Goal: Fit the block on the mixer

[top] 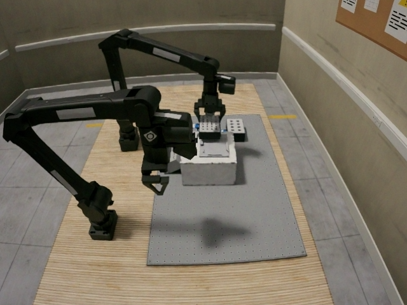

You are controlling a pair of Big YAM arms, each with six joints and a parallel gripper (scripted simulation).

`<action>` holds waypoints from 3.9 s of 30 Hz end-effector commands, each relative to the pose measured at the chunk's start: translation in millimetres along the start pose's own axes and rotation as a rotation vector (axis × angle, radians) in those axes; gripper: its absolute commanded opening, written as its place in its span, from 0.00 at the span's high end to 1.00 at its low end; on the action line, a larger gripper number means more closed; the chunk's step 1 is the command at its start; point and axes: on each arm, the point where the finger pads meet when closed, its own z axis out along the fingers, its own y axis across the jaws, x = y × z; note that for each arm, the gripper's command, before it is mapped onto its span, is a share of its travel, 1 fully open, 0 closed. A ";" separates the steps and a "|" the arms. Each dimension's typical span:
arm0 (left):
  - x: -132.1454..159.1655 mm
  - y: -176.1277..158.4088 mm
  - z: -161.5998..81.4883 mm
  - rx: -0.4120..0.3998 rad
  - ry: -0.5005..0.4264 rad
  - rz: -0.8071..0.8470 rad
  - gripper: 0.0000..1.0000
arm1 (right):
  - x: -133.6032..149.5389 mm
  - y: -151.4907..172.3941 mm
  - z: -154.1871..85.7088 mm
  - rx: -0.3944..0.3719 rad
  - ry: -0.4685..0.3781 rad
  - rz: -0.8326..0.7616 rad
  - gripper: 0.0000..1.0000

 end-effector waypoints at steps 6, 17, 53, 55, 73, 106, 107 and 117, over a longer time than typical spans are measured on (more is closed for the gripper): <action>-36.5 34.5 -53.0 -0.115 -0.030 -0.013 1.00 | -8.2 -3.4 -23.8 0.007 -0.054 0.004 0.00; -68.5 34.9 -48.4 -0.098 -0.036 0.006 1.00 | -8.0 -3.3 -23.4 0.006 -0.053 0.004 0.00; -90.1 36.6 -67.5 -0.137 -0.049 0.032 1.00 | -7.5 -3.1 -22.0 0.005 -0.049 0.006 0.00; -90.6 36.1 -68.3 -0.139 -0.050 0.033 1.00 | -7.5 -3.1 -21.9 0.005 -0.049 0.006 0.00; -86.0 41.3 -51.8 -0.106 -0.038 0.018 1.00 | -7.3 -3.0 -21.2 0.005 -0.047 0.006 0.00; -86.8 38.6 -61.2 -0.122 -0.047 0.020 1.00 | -6.8 -2.8 -19.9 0.004 -0.043 0.008 0.00; -87.4 38.7 -59.4 -0.118 -0.045 0.021 1.00 | -6.8 -2.7 -19.9 0.004 -0.043 0.008 0.00; -90.9 38.7 -51.9 -0.103 -0.039 0.027 1.00 | -6.7 -2.7 -19.5 0.004 -0.042 0.008 0.00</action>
